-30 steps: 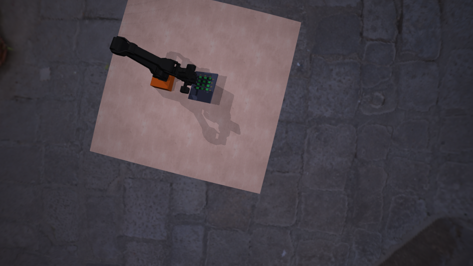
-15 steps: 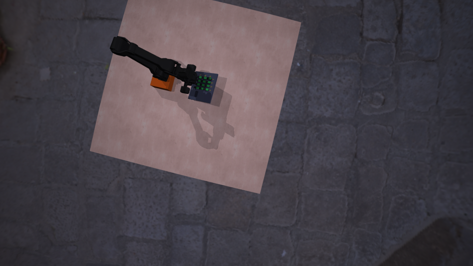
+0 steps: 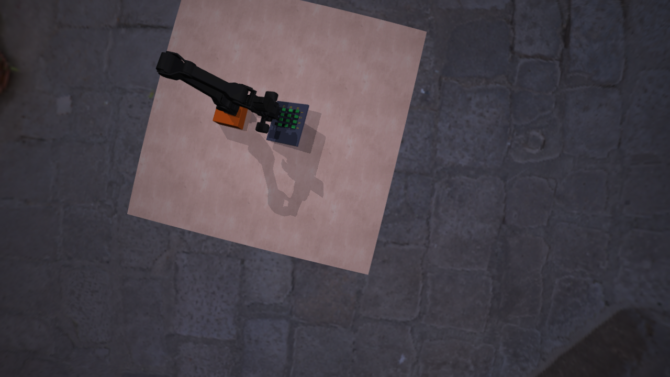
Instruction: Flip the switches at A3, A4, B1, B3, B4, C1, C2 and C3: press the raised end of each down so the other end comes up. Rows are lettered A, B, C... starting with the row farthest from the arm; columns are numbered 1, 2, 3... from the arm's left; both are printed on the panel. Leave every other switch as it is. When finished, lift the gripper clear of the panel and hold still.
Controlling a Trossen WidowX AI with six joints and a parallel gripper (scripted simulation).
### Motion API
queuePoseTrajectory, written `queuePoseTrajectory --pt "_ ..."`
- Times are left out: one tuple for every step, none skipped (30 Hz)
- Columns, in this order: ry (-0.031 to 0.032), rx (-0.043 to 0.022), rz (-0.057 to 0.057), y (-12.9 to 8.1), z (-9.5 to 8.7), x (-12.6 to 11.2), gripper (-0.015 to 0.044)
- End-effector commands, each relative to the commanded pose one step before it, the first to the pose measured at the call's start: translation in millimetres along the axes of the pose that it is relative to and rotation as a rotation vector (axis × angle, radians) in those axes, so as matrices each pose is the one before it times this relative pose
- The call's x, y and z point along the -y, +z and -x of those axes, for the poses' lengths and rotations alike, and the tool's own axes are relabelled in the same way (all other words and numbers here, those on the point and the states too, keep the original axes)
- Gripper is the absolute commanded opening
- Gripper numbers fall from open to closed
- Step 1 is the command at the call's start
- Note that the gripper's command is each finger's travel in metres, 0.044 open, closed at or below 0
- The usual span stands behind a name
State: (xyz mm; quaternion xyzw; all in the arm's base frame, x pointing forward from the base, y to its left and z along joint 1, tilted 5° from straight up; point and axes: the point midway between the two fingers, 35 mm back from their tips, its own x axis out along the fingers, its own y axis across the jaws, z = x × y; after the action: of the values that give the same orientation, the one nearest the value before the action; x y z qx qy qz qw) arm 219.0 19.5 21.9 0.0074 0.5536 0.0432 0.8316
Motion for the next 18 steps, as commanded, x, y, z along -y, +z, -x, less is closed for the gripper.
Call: queuePoseTrajectory --pt "-0.00118 0.0008 -0.0031 0.04 -0.71 0.16 0.0" --pt "0.0 0.0 0.0 0.0 -0.13 0.0 0.0" --pt "0.0 0.0 0.0 0.0 -0.13 0.0 0.0" --pt "0.0 0.0 0.0 0.0 -0.13 0.0 0.0" --pt "0.00119 -0.00155 0.003 0.45 2.43 -0.13 0.0" --pt "-0.00021 -0.00249 -0.0003 1.26 5.68 0.1 0.0" --pt "-0.00033 -0.0042 -0.0005 1.59 9.79 0.13 0.0" --pt "-0.00038 -0.00564 -0.0006 1.07 13.47 0.1 0.0" --pt "-0.00031 -0.00576 -0.0007 -0.17 14.0 0.01 0.0" --pt "-0.00019 -0.00444 -0.0005 -1.0 10.89 -0.06 0.0" --pt "-0.0001 -0.00269 -0.0003 -0.97 6.63 -0.07 0.0" --pt "-0.00003 -0.0009 -0.0001 -0.39 2.22 -0.03 0.0" --pt "0.0 0.0 0.0 0.0 0.0 0.0 0.0" --pt "0.0 0.0 0.0 0.0 0.0 0.0 0.0" --pt "0.0 0.0 0.0 0.0 0.0 0.0 0.0" --pt "0.00003 0.0001 0.0 2.03 0.47 -0.42 0.0" --pt "0.00011 0.00033 0.0 6.11 1.33 -1.31 0.0" --pt "0.0002 0.00062 0.0 10.24 1.91 -2.36 0.0"
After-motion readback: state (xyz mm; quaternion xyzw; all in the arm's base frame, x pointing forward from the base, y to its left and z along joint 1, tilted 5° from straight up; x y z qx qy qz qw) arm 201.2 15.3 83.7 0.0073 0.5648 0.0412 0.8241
